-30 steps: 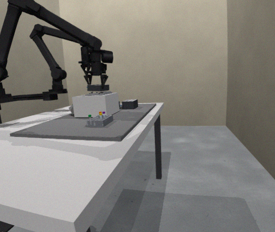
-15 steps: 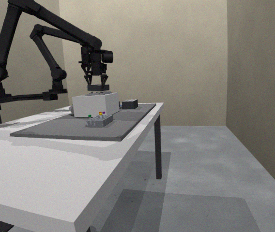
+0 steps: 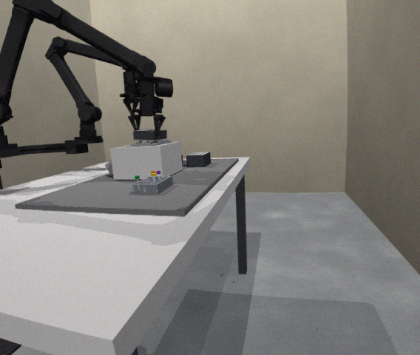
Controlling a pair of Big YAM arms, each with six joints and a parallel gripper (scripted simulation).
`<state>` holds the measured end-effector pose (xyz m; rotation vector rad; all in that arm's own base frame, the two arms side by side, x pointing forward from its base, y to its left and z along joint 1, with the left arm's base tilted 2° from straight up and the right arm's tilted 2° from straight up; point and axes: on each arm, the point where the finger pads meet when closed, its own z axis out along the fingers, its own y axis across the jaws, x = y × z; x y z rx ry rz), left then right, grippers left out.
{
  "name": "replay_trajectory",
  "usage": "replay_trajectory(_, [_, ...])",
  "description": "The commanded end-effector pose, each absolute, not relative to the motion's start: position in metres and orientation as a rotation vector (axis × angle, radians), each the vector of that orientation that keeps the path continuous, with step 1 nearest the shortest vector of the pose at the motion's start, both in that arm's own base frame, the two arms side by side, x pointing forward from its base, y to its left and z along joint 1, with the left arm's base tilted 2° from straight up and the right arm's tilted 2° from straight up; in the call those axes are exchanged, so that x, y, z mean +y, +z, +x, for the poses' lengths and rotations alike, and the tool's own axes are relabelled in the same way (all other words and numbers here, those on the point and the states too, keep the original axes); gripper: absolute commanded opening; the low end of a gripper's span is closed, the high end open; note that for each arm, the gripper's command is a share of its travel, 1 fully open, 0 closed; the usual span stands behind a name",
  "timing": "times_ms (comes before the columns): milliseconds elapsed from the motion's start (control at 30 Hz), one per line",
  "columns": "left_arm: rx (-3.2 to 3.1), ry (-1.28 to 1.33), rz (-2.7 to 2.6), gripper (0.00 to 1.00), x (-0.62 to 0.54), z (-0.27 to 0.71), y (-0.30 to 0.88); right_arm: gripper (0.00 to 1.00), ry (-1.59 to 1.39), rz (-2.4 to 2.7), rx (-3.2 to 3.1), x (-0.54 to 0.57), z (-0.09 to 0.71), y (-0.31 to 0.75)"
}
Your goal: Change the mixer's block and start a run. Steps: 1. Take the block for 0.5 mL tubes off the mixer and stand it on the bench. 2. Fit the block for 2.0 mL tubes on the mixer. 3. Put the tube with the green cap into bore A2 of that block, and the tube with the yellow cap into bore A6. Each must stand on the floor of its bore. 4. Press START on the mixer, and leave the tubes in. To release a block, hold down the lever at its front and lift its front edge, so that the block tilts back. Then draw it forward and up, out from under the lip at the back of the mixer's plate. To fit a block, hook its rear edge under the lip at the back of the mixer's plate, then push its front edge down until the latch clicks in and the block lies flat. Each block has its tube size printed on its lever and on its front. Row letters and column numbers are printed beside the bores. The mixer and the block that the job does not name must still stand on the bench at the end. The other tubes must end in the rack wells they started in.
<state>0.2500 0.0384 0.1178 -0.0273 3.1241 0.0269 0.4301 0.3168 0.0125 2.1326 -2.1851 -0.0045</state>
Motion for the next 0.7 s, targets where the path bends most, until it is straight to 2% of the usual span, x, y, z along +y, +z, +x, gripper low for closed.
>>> replay_trajectory(0, [3.112, 0.025, -0.011, 0.0, 0.037, 0.252, 0.12, 0.0, -0.004, 2.173, -2.225, 0.333, 0.439, 0.039])
replay_trajectory(667, [3.055, 0.036, -0.011, 0.0, 0.04, 0.273, 0.142, 0.0, 0.019, 2.219, -2.275, 0.342, 0.451, 0.069])
